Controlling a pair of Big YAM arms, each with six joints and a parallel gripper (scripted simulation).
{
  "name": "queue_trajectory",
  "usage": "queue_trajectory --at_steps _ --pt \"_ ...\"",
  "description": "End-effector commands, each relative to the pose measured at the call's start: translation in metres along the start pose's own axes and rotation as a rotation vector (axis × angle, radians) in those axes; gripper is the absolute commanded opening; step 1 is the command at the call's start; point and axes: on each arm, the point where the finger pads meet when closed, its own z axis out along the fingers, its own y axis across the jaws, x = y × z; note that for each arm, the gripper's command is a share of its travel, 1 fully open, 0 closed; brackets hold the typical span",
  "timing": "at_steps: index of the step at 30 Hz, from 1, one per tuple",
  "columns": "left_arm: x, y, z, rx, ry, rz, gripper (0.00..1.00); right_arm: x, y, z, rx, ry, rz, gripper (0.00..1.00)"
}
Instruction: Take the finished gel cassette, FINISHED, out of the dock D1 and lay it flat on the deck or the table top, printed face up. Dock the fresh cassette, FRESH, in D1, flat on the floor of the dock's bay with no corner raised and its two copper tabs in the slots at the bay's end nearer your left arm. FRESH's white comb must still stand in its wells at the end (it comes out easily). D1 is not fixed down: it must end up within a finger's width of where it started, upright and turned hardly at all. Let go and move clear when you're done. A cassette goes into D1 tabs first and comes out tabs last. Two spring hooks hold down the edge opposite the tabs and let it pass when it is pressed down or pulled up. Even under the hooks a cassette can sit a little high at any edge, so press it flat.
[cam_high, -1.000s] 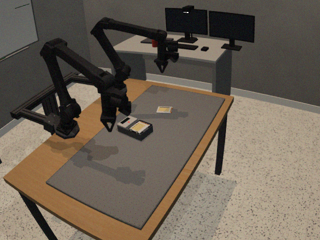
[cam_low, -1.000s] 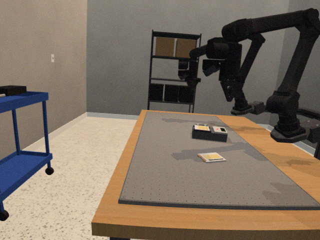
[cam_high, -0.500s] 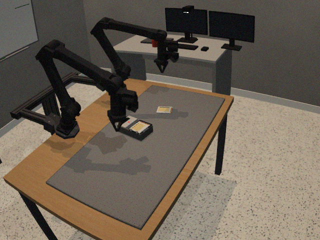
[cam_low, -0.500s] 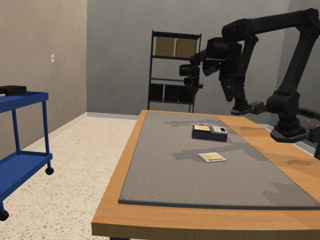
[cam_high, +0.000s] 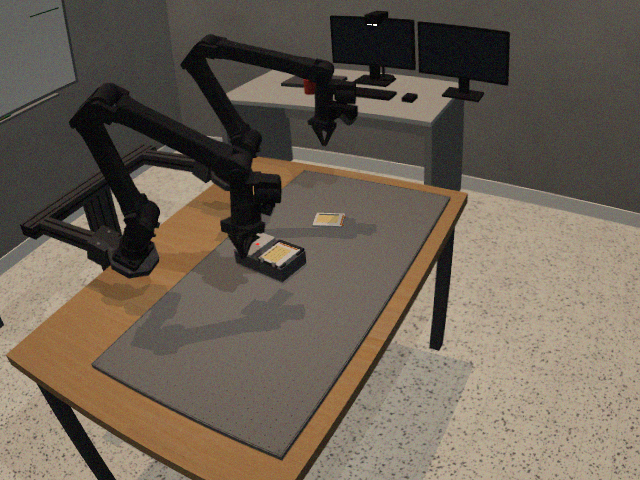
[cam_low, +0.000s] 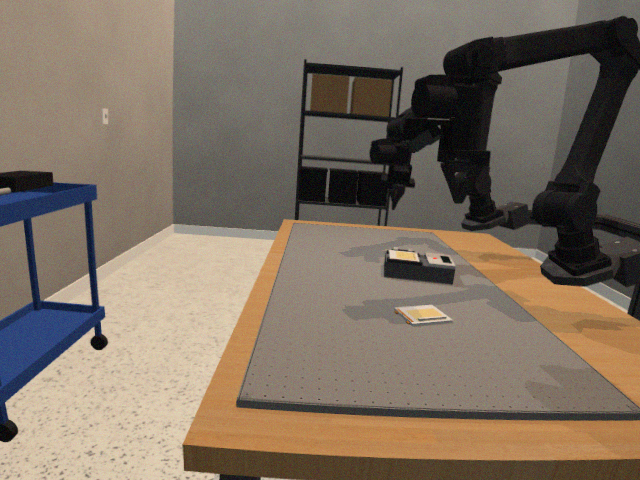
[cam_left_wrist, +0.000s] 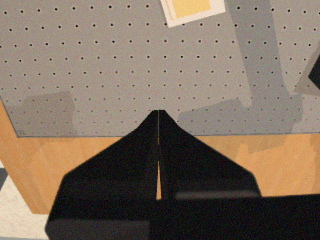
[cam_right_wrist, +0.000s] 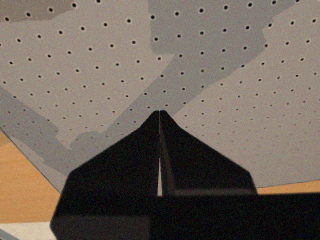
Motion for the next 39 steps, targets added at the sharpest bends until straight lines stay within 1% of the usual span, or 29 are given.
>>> queue_trajectory --at_steps 1,16,18,33,35,39 --pt "-0.024 0.004 -0.021 -0.02 -0.058 0.005 0.0 -0.01 0.002 0.004 0.012 -0.006 -0.086 0.0" --pt "-0.024 0.004 -0.021 -0.02 -0.058 0.005 0.0 -0.069 0.047 0.008 0.122 0.036 -0.572 0.0" --pt "-0.024 0.004 -0.021 -0.02 -0.058 0.005 0.0 -0.069 0.047 0.008 0.122 0.036 -0.572 0.0" --pt "-0.024 0.004 -0.021 -0.02 -0.058 0.005 0.0 -0.115 0.101 0.001 0.269 0.094 -1.046 0.0" --pt "-0.024 0.004 -0.021 -0.02 -0.058 0.005 0.0 -0.115 0.101 0.001 0.269 0.094 -1.046 0.0" --pt "-0.024 0.004 -0.021 -0.02 -0.058 0.005 0.0 -0.125 0.118 -0.001 0.315 0.115 -1.17 0.0"
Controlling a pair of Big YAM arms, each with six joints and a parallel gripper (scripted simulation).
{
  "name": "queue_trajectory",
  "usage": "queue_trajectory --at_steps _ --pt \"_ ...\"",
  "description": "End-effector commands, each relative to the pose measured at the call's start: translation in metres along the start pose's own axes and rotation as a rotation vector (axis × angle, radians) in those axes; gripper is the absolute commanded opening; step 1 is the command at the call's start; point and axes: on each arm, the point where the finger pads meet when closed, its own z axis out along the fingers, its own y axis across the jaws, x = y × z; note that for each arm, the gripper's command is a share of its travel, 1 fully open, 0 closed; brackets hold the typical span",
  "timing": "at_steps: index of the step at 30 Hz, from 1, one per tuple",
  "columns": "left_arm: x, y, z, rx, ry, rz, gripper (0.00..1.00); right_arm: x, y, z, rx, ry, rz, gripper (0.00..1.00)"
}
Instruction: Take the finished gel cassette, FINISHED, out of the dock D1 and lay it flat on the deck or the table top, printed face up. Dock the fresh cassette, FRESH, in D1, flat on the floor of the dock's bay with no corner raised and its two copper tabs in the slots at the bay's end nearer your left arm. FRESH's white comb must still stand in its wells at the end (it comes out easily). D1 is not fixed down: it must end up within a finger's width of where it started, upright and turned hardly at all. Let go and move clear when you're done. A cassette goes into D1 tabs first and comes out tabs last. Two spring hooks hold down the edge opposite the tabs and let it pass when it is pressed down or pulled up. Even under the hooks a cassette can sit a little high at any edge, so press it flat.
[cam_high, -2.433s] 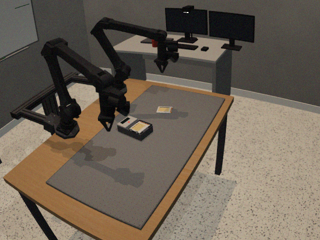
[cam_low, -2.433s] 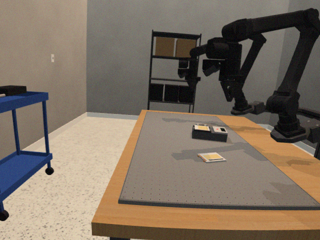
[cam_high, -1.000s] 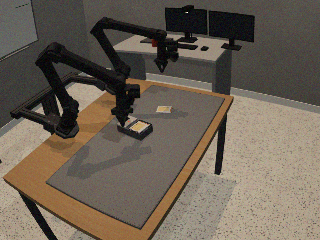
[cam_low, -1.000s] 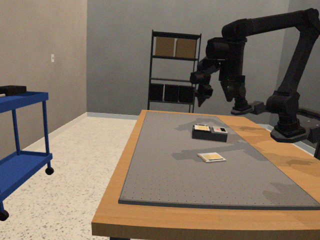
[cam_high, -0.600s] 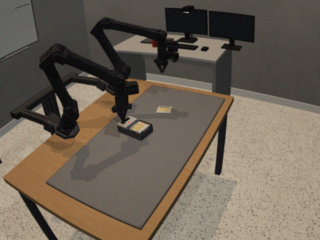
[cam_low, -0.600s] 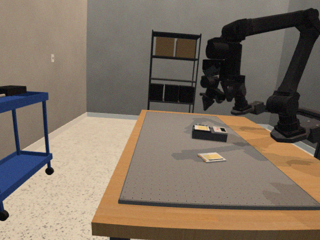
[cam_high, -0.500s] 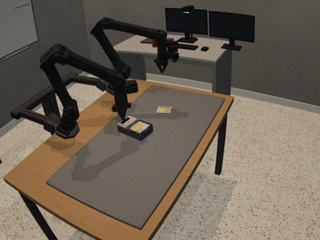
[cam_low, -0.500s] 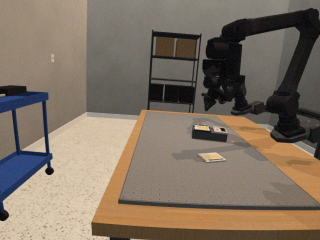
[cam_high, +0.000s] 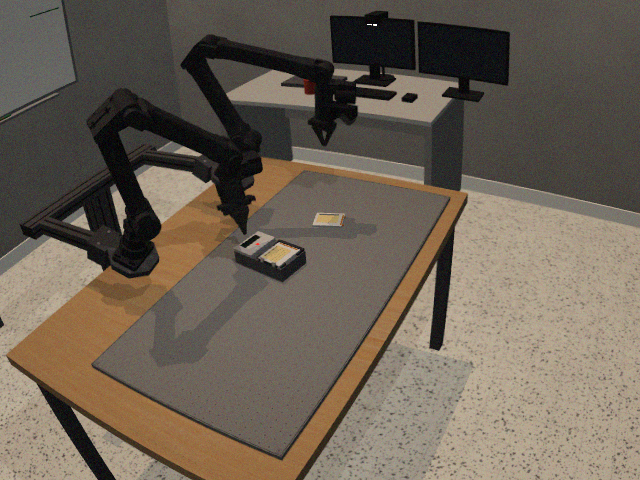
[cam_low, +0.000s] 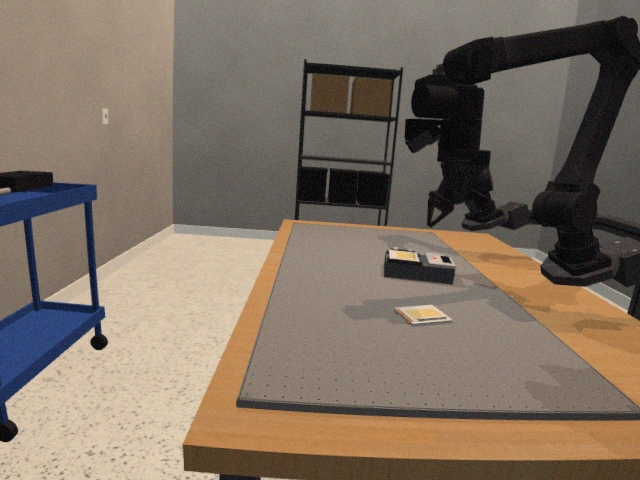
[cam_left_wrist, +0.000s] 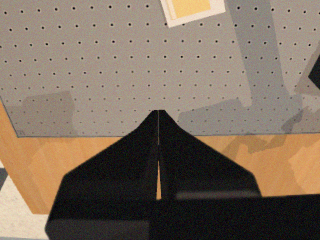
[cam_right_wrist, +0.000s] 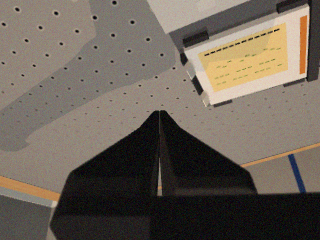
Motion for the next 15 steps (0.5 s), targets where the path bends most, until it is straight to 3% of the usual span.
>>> queue_trajectory --at_steps 1,5,10,15 --pt "-0.024 0.004 -0.021 -0.02 -0.058 0.005 0.0 -0.019 -0.002 -0.004 0.042 0.005 -0.136 0.0" --pt "-0.024 0.004 -0.021 -0.02 -0.058 0.005 0.0 -0.038 -0.003 -0.011 0.085 0.035 -0.259 0.0" --pt "-0.024 0.004 -0.021 -0.02 -0.058 0.005 0.0 -0.038 -0.003 -0.011 0.138 0.071 -0.412 0.0" --pt "-0.024 0.004 -0.021 -0.02 -0.058 0.005 0.0 -0.038 -0.003 -0.011 0.142 0.074 -0.423 0.0"
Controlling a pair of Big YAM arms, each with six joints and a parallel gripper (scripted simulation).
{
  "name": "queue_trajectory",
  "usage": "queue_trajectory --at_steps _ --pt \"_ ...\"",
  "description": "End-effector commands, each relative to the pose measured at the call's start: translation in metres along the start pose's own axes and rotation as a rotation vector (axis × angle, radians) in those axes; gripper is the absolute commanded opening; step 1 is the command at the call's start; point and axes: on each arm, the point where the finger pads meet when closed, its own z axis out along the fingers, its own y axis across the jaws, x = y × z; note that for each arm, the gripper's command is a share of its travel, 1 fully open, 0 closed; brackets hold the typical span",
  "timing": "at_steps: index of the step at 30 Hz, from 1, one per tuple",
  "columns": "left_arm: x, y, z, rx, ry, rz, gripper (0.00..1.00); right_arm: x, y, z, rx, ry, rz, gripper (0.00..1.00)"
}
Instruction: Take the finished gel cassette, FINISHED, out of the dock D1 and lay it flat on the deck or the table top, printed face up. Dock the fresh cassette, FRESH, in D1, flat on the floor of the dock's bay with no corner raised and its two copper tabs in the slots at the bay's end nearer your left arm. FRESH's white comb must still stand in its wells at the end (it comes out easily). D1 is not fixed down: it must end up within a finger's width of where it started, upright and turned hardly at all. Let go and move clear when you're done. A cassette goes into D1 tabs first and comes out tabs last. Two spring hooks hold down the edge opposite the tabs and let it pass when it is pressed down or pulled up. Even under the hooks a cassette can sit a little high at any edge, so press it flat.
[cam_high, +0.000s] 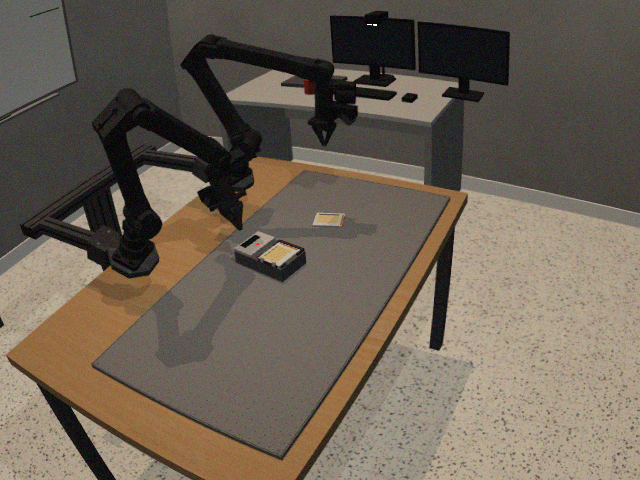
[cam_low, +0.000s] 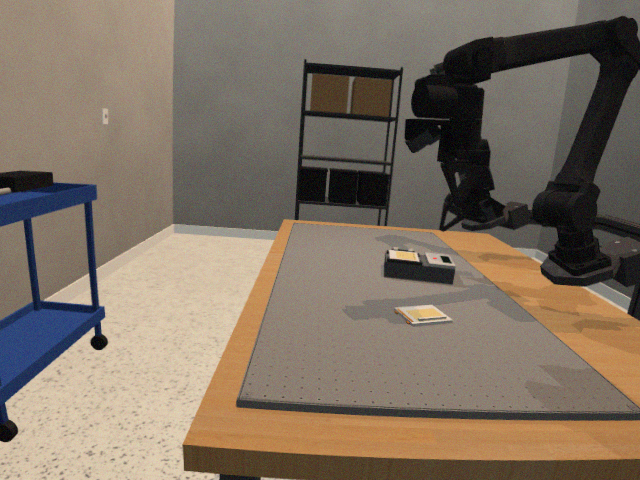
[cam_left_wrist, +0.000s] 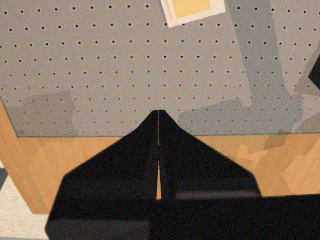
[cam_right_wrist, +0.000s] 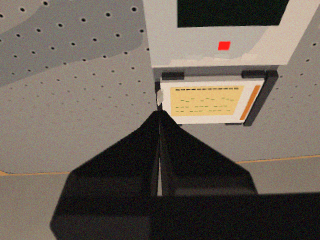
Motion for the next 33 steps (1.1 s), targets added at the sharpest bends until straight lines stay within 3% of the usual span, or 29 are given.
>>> queue_trajectory --at_steps 1,33 --pt "-0.024 0.004 -0.021 -0.02 -0.058 0.005 0.0 0.001 -0.004 -0.003 0.033 0.003 -0.049 0.0" --pt "-0.024 0.004 -0.021 -0.02 -0.058 0.005 0.0 -0.013 -0.006 0.025 0.059 0.004 -0.063 0.0"
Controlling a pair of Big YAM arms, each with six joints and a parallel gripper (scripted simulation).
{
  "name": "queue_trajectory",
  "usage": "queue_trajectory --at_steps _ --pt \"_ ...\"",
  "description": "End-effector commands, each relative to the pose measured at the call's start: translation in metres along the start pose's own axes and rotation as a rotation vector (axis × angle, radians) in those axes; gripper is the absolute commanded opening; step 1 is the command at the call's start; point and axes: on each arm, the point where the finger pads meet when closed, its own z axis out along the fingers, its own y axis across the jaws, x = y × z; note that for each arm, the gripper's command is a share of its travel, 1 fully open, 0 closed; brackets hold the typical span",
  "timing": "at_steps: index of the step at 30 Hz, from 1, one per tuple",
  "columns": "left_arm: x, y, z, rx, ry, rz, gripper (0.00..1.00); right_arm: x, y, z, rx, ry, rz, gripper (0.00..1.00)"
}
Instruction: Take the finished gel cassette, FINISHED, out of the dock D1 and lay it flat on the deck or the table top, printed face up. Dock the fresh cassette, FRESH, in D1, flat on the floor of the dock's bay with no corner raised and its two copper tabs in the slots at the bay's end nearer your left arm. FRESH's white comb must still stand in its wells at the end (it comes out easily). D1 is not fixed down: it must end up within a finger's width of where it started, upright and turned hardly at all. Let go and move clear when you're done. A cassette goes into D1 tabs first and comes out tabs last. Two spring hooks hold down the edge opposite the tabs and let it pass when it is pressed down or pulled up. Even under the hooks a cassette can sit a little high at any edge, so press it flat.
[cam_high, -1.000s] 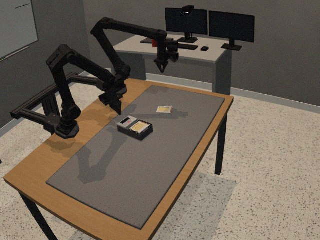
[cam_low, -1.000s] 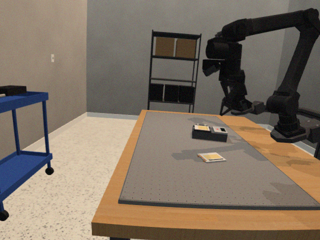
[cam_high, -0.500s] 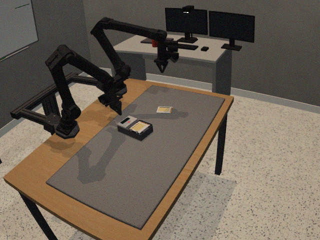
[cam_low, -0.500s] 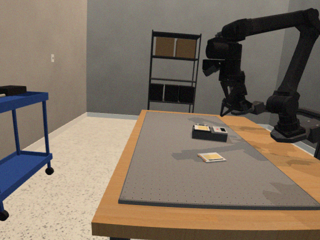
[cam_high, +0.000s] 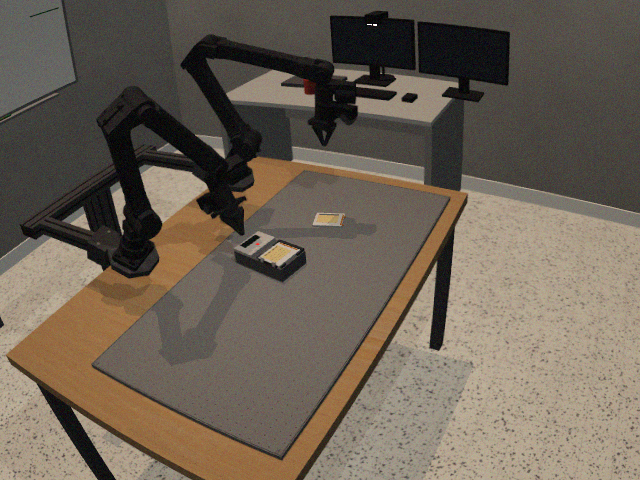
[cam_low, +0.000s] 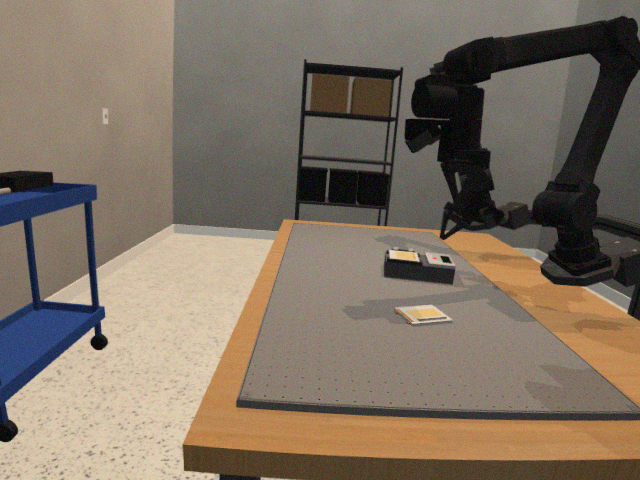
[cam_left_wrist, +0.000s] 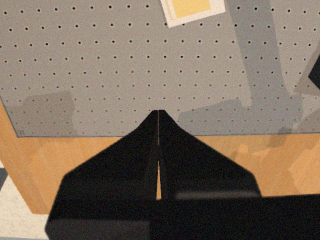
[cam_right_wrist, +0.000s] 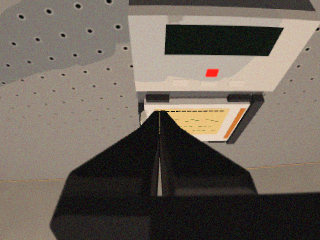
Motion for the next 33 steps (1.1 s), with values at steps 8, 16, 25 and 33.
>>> queue_trajectory --at_steps 8,16,25,33 --pt "-0.024 0.004 -0.021 -0.02 -0.058 0.005 0.0 -0.005 0.001 0.016 -0.003 0.0 -0.002 0.0" --pt "-0.024 0.004 -0.021 -0.02 -0.058 0.005 0.0 -0.008 0.001 0.023 -0.003 0.0 -0.002 0.0" --pt "-0.024 0.004 -0.021 -0.02 -0.058 0.005 0.0 -0.013 0.0 0.033 -0.003 0.0 -0.002 0.0" --pt "-0.024 0.004 -0.021 -0.02 -0.058 0.005 0.0 -0.013 0.0 0.033 -0.003 0.0 -0.002 0.0"
